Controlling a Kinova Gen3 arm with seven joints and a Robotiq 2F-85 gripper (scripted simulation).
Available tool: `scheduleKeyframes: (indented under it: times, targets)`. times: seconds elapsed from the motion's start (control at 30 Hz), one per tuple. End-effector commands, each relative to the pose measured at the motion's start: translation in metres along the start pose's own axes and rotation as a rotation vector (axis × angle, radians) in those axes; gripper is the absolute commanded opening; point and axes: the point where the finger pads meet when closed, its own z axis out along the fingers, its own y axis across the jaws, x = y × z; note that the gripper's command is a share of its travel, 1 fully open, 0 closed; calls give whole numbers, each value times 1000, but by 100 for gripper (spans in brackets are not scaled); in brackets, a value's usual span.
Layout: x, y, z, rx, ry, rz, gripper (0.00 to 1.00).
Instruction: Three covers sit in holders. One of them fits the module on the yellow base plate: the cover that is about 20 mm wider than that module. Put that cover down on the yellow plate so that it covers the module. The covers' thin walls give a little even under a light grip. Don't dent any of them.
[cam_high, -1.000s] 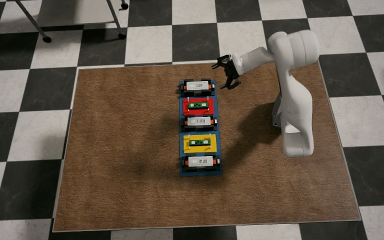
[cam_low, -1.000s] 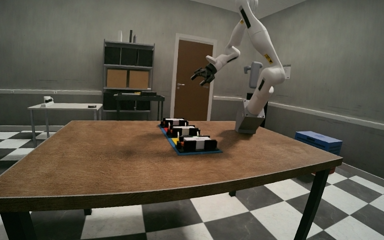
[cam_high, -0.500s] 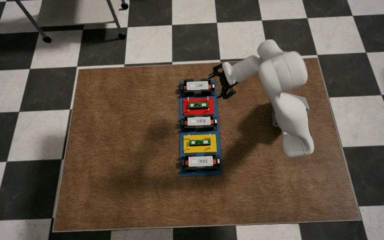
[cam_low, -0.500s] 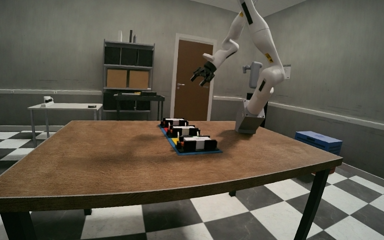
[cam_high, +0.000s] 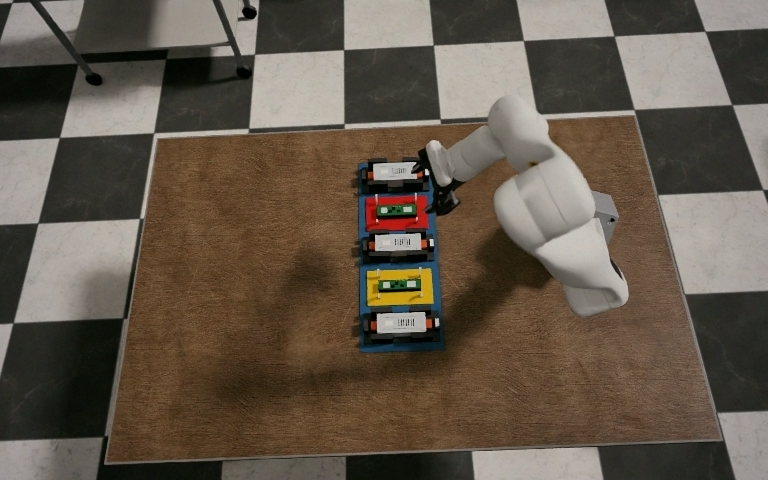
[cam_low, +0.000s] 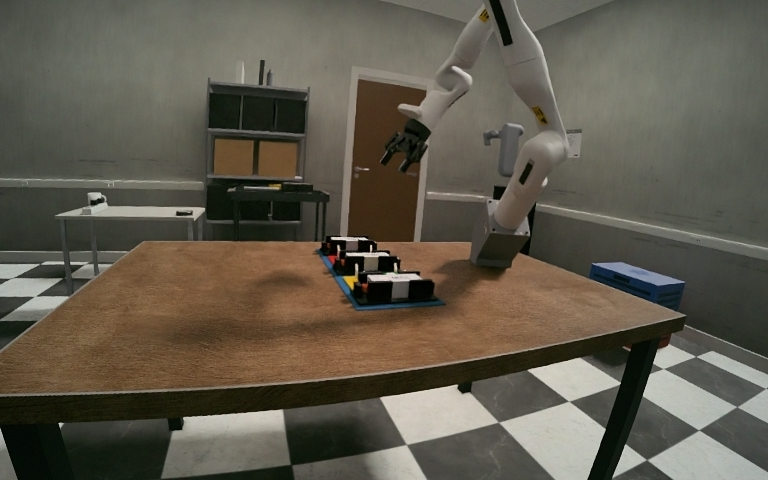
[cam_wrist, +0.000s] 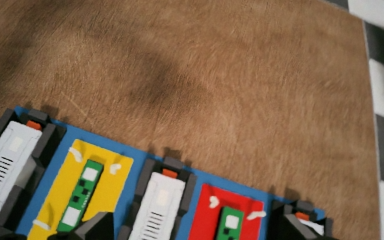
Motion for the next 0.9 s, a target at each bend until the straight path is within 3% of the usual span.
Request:
scheduleKeyframes:
  times: [0.0,0.3,0.6,0.87]
  targets:
    - [11,-16,4,30,-93,52,100]
    - [12,-18,4,34,-117,66,100]
    - [10,-14,3,84,-275,156,100]
    - [10,-14,3,85,-287,163,100]
